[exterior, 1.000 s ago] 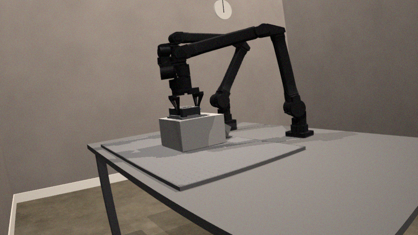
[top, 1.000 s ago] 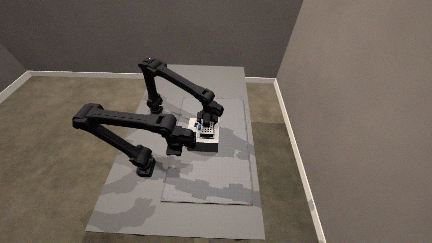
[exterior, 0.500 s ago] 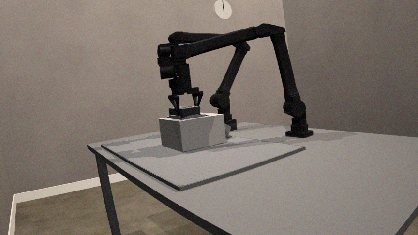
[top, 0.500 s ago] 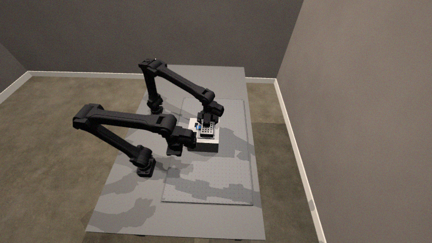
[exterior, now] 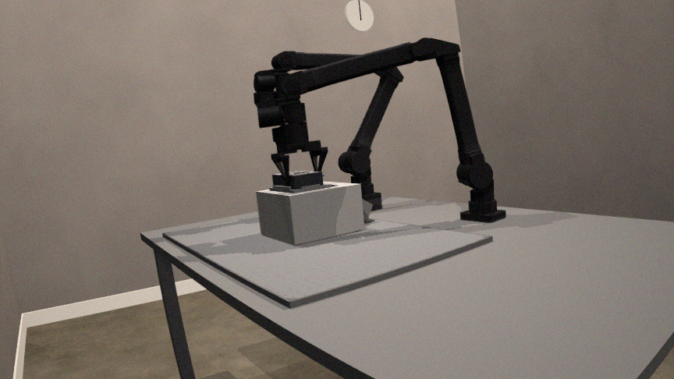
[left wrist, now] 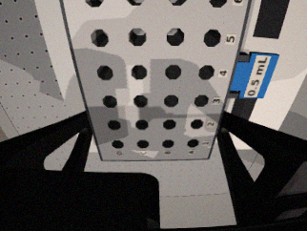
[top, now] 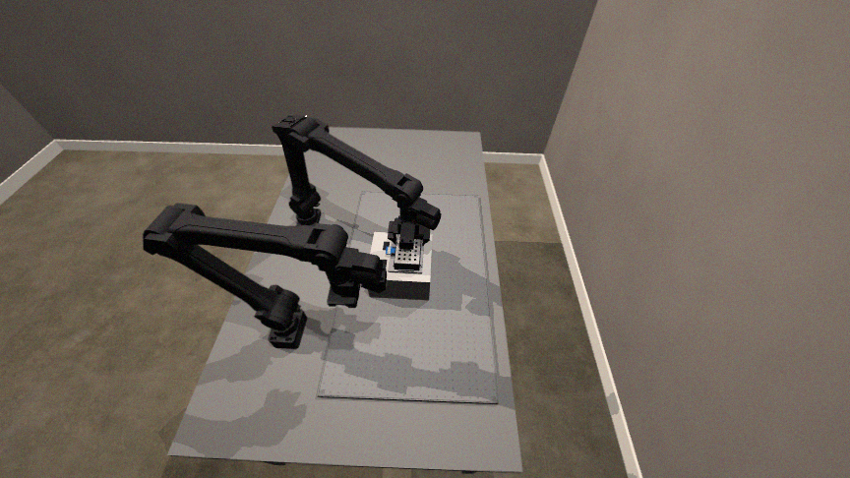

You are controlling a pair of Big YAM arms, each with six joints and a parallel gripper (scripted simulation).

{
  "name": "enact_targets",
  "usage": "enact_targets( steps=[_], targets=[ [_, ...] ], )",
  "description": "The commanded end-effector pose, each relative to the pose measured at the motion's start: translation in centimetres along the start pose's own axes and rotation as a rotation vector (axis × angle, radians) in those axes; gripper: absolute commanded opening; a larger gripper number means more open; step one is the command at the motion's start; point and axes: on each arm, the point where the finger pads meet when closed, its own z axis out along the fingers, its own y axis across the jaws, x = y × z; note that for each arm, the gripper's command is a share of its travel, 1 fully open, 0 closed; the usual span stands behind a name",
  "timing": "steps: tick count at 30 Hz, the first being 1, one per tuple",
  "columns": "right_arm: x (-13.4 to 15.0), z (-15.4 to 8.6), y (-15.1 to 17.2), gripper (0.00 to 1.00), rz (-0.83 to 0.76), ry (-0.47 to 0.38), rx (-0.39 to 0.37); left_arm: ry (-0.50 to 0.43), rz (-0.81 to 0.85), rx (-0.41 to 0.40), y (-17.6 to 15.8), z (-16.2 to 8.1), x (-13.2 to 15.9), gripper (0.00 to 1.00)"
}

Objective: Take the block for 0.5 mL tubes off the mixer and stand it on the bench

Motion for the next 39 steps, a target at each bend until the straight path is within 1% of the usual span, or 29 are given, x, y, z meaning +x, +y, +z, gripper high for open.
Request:
enact_targets(
  steps=[1, 9, 22, 39],
  targets=[
    [-0.1, -0.9, 0.0, 0.0, 0.004, -0.024, 0.004, 0.007, 0.001, 0.014, 0.1, 0.3, 0.5, 1.0],
    [0.0, -0.8, 0.1, 0.0, 0.004, -0.023, 0.004, 0.008, 0.001, 0.016, 0.0, 0.4, 0.5, 1.0],
    [0.0, -0.8, 0.1, 0.0, 0.005, -0.02, 0.004, -0.013, -0.001, -0.026, 1.3, -1.3, -0.1, 1.0],
    [0.1, -0.7, 0.1, 0.0, 0.005, -0.016, 0.004, -0.019, -0.001, -0.039, 1.6, -1.9, -0.2, 1.0]
  ],
)
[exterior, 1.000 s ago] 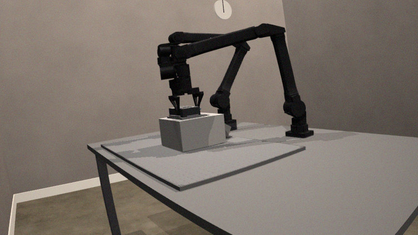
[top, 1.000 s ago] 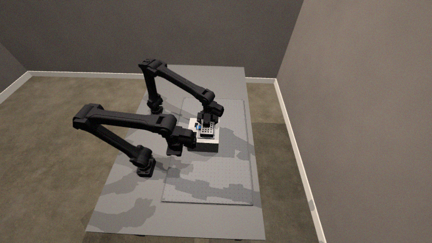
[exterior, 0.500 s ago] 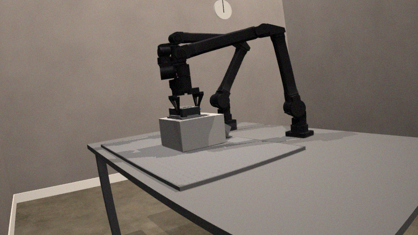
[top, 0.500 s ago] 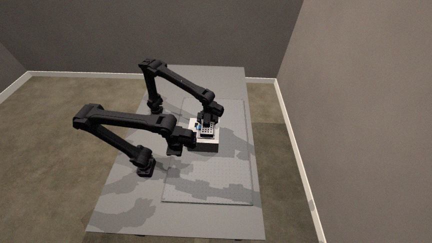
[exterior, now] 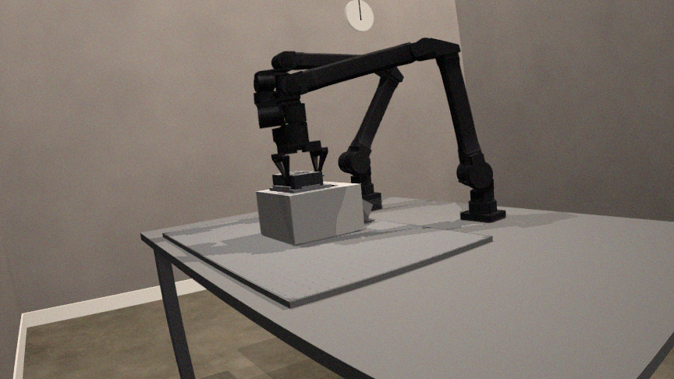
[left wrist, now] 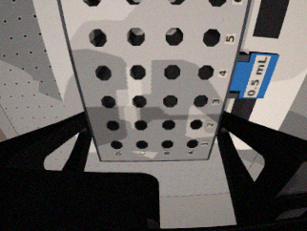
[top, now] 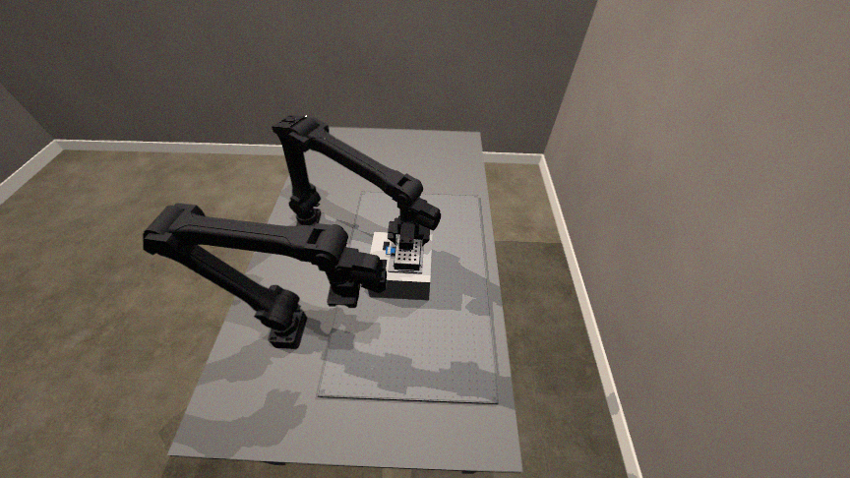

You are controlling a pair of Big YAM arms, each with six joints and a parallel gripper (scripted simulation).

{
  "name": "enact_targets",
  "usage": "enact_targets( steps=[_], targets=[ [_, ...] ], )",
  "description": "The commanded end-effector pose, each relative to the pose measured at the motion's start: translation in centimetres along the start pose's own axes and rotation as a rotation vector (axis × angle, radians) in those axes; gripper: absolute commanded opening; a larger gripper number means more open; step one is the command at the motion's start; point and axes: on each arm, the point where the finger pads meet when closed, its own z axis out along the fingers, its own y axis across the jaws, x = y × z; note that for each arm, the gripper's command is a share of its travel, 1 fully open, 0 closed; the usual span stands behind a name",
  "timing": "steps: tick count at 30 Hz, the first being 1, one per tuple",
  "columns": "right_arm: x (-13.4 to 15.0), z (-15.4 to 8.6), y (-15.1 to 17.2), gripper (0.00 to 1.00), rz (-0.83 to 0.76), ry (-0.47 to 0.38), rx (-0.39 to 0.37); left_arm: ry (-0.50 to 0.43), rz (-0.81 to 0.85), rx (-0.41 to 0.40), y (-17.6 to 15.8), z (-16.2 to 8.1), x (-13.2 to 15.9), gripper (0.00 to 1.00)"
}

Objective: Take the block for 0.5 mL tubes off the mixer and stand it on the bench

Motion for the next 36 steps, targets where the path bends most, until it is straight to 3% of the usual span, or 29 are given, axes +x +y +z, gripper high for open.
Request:
enact_targets(
  steps=[1, 2, 36],
  targets=[
    [0.13, -0.69, 0.09, 0.0, 0.005, -0.016, 0.004, -0.02, -0.001, -0.041, 1.69, -1.94, -0.27, 1.0],
    [0.13, -0.69, 0.09, 0.0, 0.005, -0.015, 0.004, -0.02, -0.001, -0.041, 1.69, -1.94, -0.27, 0.0],
    [0.31, -0.54, 0.12, 0.0, 0.006, -0.007, 0.003, -0.02, -0.001, -0.041, 1.69, -1.94, -0.27, 0.0]
  ],
)
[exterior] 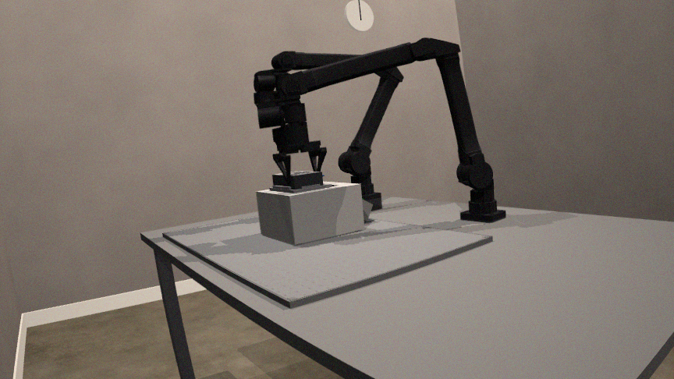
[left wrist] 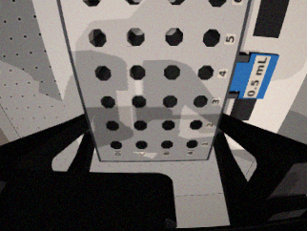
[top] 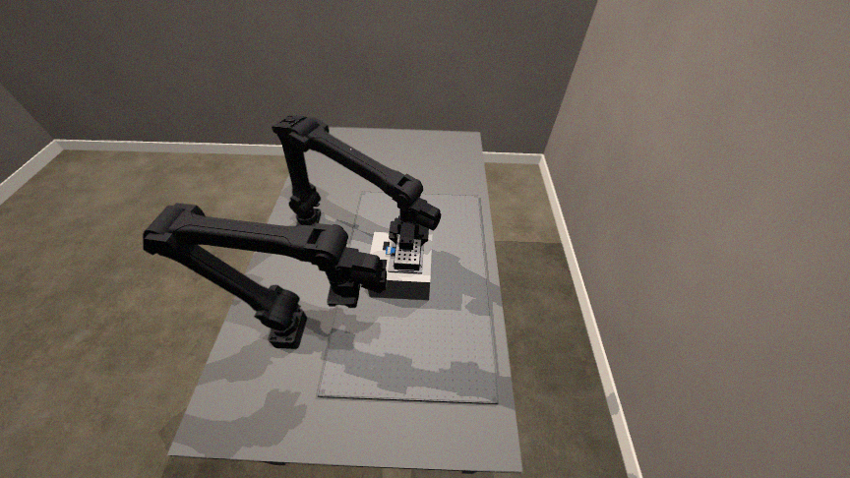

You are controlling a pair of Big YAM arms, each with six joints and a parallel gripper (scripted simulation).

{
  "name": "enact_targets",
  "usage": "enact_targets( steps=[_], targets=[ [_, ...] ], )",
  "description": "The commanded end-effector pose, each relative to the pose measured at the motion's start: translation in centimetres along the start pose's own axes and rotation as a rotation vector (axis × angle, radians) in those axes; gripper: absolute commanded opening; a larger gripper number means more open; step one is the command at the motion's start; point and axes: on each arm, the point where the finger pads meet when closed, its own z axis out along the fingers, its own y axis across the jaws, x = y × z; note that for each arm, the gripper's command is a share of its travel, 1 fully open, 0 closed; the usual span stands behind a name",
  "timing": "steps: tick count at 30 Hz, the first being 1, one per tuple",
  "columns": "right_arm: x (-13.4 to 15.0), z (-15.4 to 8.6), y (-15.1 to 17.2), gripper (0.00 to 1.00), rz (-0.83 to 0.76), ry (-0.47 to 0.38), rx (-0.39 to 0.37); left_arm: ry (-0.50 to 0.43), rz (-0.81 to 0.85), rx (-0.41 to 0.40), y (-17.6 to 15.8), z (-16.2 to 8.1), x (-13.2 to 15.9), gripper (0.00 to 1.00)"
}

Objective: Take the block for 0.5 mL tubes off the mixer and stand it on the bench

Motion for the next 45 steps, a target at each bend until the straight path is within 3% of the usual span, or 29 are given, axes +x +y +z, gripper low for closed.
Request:
enact_targets(
  steps=[1, 20, 28, 32, 35, 42, 45],
  targets=[
    [0.3, -0.5, 0.1, 0.0, 0.006, -0.007, 0.003, -0.021, -0.005, -0.041, 1.7, -2.0, -0.3, 0.0],
    [0.4, -0.5, 0.1, 0.0, 0.006, -0.002, 0.003, -0.021, -0.005, -0.041, 1.7, -2.0, -0.3, 0.0],
    [1.4, -0.9, 4.8, 0.0, 0.019, -0.241, 0.003, -0.021, -0.005, -0.041, 1.7, -2.0, -0.3, 0.0],
    [1.3, 0.0, 5.4, 0.0, 0.037, -0.243, 0.005, -0.021, -0.005, -0.041, 1.7, -2.0, -0.3, 0.0],
    [1.9, 0.3, 7.4, 0.0, 0.019, -0.308, -0.004, -0.021, -0.005, -0.041, 1.7, -2.0, -0.3, 0.0],
    [2.8, -1.9, 10.8, 0.0, 0.03, -0.52, -0.027, -0.021, -0.005, -0.041, 1.7, -2.0, -0.3, 0.0],
    [3.3, -0.5, 12.4, 0.0, 0.025, -0.542, -0.018, -0.021, -0.005, -0.041, 1.7, -2.0, -0.3, 0.0]
  ],
)
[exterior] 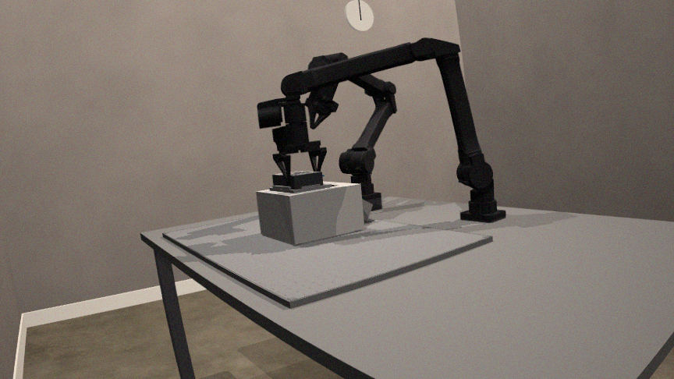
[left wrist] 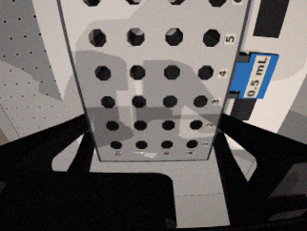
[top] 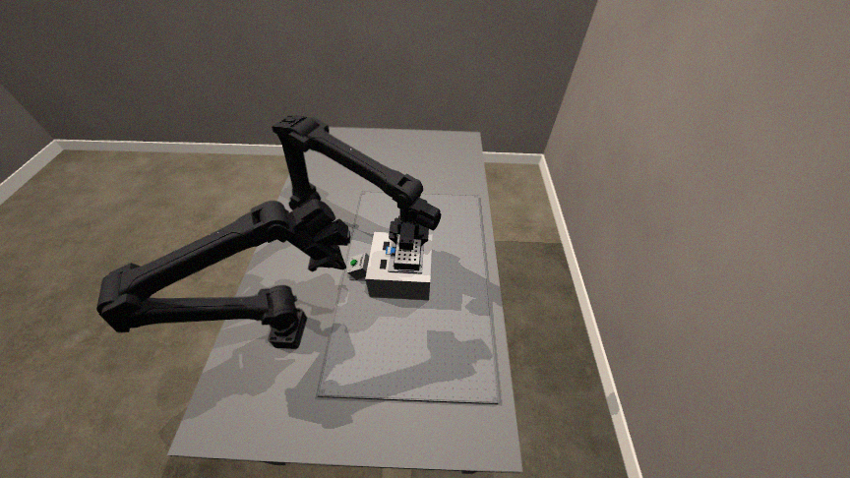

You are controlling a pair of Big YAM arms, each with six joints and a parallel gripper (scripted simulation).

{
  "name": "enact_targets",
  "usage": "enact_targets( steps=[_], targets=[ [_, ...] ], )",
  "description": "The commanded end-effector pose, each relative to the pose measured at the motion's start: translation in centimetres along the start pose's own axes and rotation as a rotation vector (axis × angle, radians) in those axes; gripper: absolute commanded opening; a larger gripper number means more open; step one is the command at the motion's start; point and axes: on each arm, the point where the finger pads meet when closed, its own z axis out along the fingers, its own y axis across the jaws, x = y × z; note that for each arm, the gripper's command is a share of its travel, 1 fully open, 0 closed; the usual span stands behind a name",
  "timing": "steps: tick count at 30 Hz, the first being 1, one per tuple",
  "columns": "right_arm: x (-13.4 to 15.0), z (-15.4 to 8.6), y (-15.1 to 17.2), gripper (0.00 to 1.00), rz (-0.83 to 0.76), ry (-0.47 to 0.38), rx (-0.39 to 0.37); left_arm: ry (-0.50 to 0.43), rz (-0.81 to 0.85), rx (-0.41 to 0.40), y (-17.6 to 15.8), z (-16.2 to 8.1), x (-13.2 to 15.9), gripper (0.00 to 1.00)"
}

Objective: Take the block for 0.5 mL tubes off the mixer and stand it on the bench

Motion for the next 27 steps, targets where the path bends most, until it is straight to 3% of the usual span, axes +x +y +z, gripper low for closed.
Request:
enact_targets(
  steps=[1, 3, 7, 17, 20, 27],
  targets=[
    [0.3, 0.9, 1.8, 0.0, 0.082, -0.028, 0.009, -0.021, -0.005, -0.041, 1.7, -2.0, -0.3, 0.0],
    [0.0, 0.8, 1.6, 0.0, 0.092, -0.031, 0.025, -0.021, -0.005, -0.041, 1.7, -2.0, -0.3, 0.0],
    [0.6, 0.2, 4.3, 0.0, 0.086, -0.124, 0.001, -0.021, -0.005, -0.041, 1.7, -2.0, -0.3, 0.0],
    [1.9, 0.0, 9.1, 0.0, 0.085, -0.307, 0.032, -0.021, -0.005, -0.041, 1.7, -2.0, -0.3, 0.0],
    [1.7, -0.1, 9.0, 0.0, 0.095, -0.316, 0.042, -0.021, -0.005, -0.041, 1.7, -2.0, -0.3, 0.0],
    [4.5, 2.8, 11.6, 0.0, 0.081, -0.46, 0.012, -0.021, -0.005, -0.041, 1.7, -2.0, -0.3, 0.0]
  ],
)
